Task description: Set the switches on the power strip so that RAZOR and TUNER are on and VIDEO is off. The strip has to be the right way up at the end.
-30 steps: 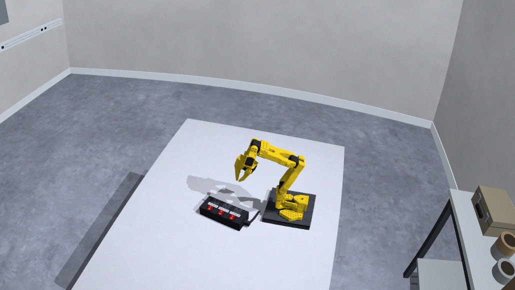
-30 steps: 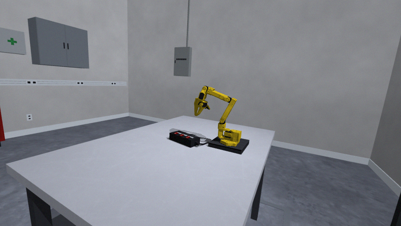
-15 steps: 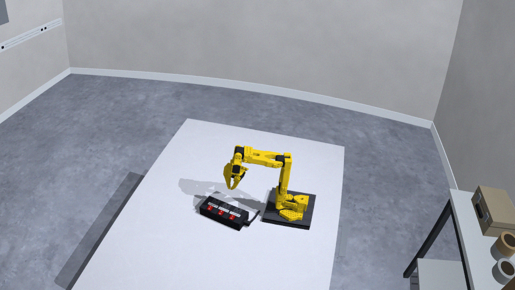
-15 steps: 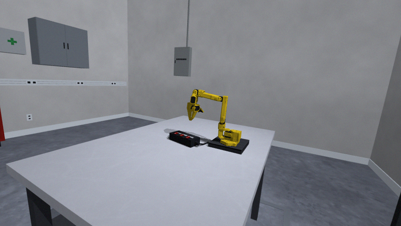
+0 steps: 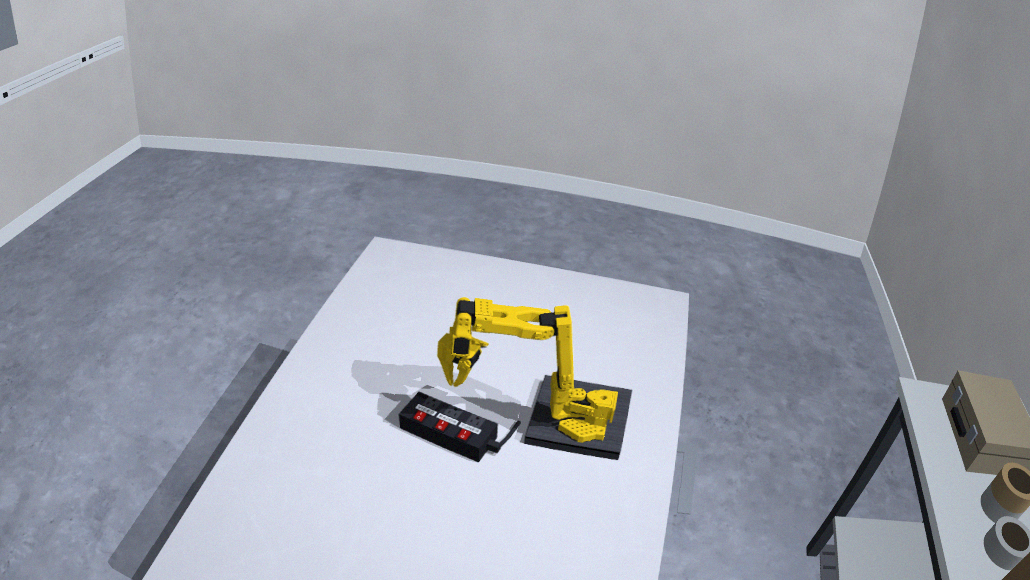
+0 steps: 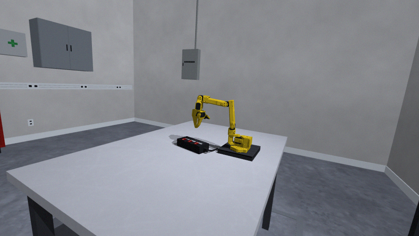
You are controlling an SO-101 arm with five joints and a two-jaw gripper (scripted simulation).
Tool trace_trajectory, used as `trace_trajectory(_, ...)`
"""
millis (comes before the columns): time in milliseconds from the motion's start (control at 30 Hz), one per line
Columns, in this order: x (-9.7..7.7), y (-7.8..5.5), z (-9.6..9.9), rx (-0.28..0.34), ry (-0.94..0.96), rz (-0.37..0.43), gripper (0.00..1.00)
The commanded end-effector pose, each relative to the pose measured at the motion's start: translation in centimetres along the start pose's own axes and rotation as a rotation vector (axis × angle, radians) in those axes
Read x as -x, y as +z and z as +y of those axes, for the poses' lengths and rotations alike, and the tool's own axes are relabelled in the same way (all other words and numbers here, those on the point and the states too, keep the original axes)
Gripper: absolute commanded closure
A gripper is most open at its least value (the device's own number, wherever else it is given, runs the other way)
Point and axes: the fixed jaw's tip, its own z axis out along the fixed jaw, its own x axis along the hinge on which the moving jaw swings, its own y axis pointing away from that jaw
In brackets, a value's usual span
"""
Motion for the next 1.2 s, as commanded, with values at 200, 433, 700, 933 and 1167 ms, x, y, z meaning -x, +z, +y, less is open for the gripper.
trace_trajectory(200,-0.1,0.2,-0.1,-0.014,0.000,-0.005,1.00)
trace_trajectory(433,-0.2,0.2,-0.1,-0.014,0.000,-0.006,1.00)
trace_trajectory(700,-0.5,0.7,0.0,-0.030,0.001,-0.014,1.00)
trace_trajectory(933,-1.1,1.5,0.0,-0.053,0.002,-0.026,1.00)
trace_trajectory(1167,-1.7,2.6,0.0,-0.082,0.003,-0.043,1.00)
